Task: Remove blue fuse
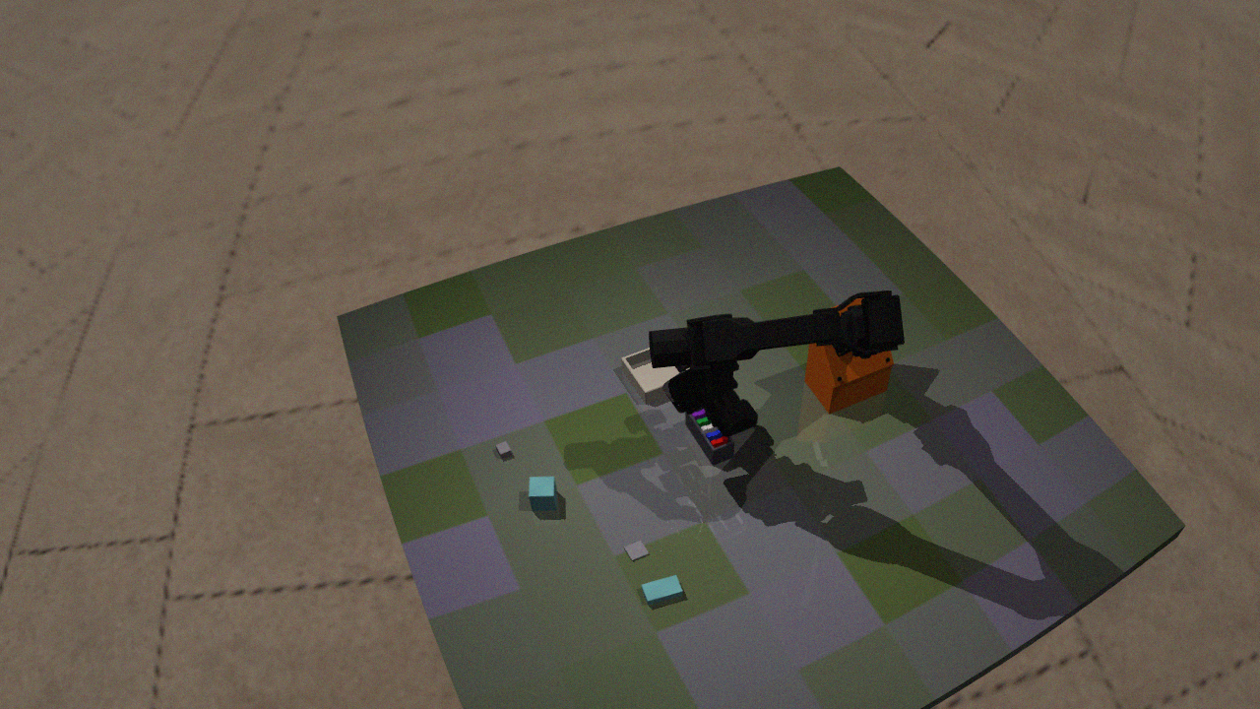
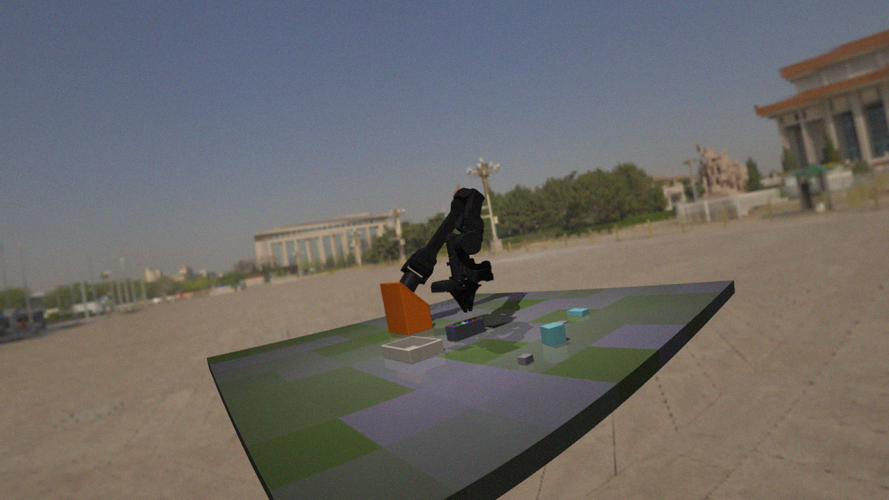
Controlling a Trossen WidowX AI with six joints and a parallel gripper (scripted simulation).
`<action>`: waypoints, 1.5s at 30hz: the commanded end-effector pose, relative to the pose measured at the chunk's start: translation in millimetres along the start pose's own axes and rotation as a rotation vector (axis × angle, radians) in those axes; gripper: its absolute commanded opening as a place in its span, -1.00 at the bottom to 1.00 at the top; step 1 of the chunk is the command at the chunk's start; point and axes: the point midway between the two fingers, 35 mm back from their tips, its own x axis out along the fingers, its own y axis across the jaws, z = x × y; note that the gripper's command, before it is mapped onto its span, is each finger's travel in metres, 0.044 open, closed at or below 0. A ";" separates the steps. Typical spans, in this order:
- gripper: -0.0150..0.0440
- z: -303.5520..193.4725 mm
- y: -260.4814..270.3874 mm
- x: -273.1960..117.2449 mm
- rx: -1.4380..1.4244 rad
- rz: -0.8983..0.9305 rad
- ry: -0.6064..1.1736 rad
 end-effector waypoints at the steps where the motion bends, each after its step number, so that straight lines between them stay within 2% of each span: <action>1: -0.27 -2.2 0.8 6.3 0.005 0.006 0.005; 45: -0.27 -2.8 1.3 32.3 0.005 0.008 0.006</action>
